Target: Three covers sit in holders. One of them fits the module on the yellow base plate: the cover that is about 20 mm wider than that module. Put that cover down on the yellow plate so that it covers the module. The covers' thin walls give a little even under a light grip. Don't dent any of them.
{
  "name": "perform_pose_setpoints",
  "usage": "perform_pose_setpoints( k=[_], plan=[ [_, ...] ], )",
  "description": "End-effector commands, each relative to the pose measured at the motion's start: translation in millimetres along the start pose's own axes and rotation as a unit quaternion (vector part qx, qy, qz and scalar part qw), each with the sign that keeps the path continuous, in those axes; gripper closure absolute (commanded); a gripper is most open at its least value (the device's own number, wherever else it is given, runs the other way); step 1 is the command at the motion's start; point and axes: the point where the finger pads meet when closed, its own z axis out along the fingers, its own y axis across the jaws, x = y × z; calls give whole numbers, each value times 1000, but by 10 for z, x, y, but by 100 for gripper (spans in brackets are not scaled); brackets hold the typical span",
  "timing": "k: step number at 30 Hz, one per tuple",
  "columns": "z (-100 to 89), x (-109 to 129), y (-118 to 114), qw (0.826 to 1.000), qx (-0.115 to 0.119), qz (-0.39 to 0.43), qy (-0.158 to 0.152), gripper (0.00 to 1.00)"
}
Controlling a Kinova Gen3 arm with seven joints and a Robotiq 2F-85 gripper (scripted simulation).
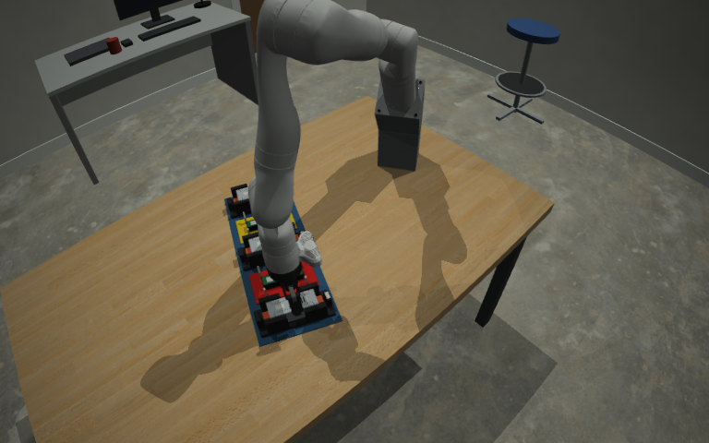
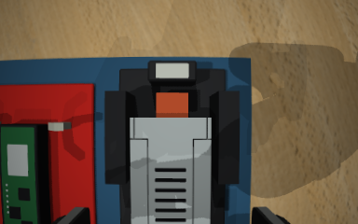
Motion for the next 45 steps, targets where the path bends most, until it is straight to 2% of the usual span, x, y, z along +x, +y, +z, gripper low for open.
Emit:
perform_pose_setpoints(
  k=[1,34,45],
  plan=[
    [-7,-10,5,1000,-1,0,-1,0],
    [5,-50,16,1000,-2,0,-4,0],
    [102,-37,11,1000,-2,0,-4,0]
  ],
)
